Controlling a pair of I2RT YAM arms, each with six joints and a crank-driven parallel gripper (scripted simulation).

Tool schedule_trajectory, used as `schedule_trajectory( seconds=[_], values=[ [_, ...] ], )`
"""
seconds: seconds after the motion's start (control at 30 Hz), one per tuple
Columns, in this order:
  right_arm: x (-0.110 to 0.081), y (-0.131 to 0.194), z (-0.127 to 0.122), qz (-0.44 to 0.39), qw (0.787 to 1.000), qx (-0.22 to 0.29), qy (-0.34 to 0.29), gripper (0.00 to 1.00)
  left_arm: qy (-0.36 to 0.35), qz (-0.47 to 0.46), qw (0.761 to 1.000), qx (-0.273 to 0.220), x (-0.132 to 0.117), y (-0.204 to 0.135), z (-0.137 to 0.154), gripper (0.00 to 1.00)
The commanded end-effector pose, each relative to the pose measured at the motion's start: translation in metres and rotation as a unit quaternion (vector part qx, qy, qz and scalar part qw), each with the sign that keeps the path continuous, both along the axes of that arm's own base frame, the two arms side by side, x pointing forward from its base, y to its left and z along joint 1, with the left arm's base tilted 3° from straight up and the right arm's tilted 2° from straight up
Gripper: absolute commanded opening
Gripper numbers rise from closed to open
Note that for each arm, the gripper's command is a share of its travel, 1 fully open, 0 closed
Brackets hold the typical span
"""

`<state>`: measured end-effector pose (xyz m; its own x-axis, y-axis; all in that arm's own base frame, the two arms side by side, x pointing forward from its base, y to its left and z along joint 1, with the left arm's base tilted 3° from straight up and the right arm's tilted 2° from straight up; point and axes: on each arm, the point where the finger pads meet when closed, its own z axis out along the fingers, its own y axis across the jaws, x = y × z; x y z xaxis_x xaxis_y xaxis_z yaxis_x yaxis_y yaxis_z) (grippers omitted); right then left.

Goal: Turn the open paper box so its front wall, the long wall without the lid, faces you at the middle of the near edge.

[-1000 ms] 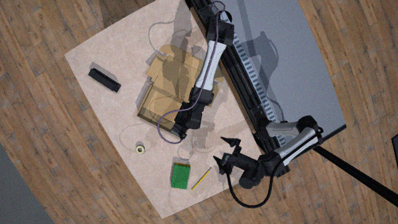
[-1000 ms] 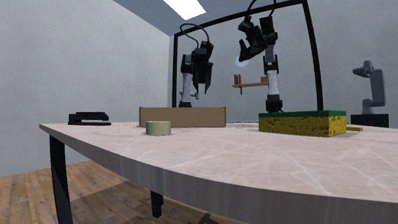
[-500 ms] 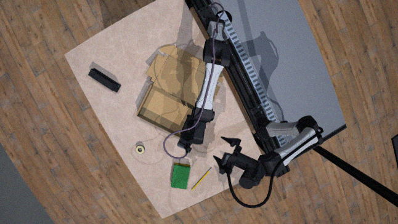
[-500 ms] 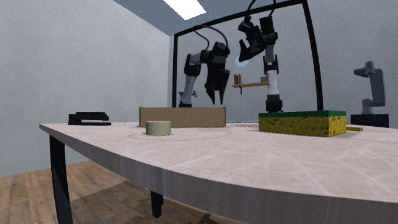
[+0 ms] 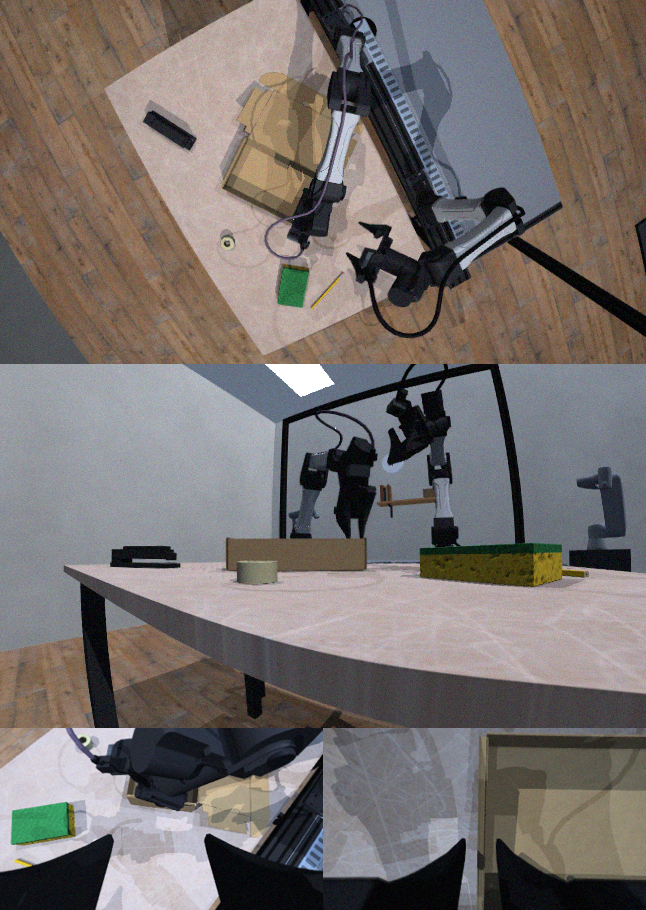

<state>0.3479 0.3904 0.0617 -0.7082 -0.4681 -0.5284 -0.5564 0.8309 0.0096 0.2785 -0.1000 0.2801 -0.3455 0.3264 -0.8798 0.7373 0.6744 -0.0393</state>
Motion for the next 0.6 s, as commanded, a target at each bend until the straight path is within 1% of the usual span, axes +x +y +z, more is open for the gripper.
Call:
schedule_trajectory(
  seconds=[0.0, 0.3, 0.4, 0.5, 0.57],
  values=[
    [0.014, 0.005, 0.006, -0.002, 1.000, 0.009, -0.007, 0.30, 0.003, -0.001, 1.000, 0.000, -0.001, -0.001, -0.002, 1.00],
    [0.028, 0.016, 0.001, -0.002, 1.000, 0.014, -0.011, 0.30, -0.004, 0.000, 1.000, 0.000, 0.001, 0.000, 0.002, 1.00],
    [0.030, 0.018, -0.002, -0.002, 1.000, 0.015, -0.012, 0.30, -0.004, 0.000, 1.000, 0.000, 0.001, 0.000, 0.002, 1.00],
    [0.031, 0.018, 0.001, -0.003, 1.000, 0.018, -0.014, 0.30, -0.004, 0.000, 1.000, 0.000, 0.001, 0.000, 0.002, 1.00],
    [0.033, 0.019, -0.005, -0.002, 1.000, 0.015, -0.012, 0.30, -0.004, 0.000, 1.000, 0.000, 0.001, 0.000, 0.002, 1.00]
  ],
)
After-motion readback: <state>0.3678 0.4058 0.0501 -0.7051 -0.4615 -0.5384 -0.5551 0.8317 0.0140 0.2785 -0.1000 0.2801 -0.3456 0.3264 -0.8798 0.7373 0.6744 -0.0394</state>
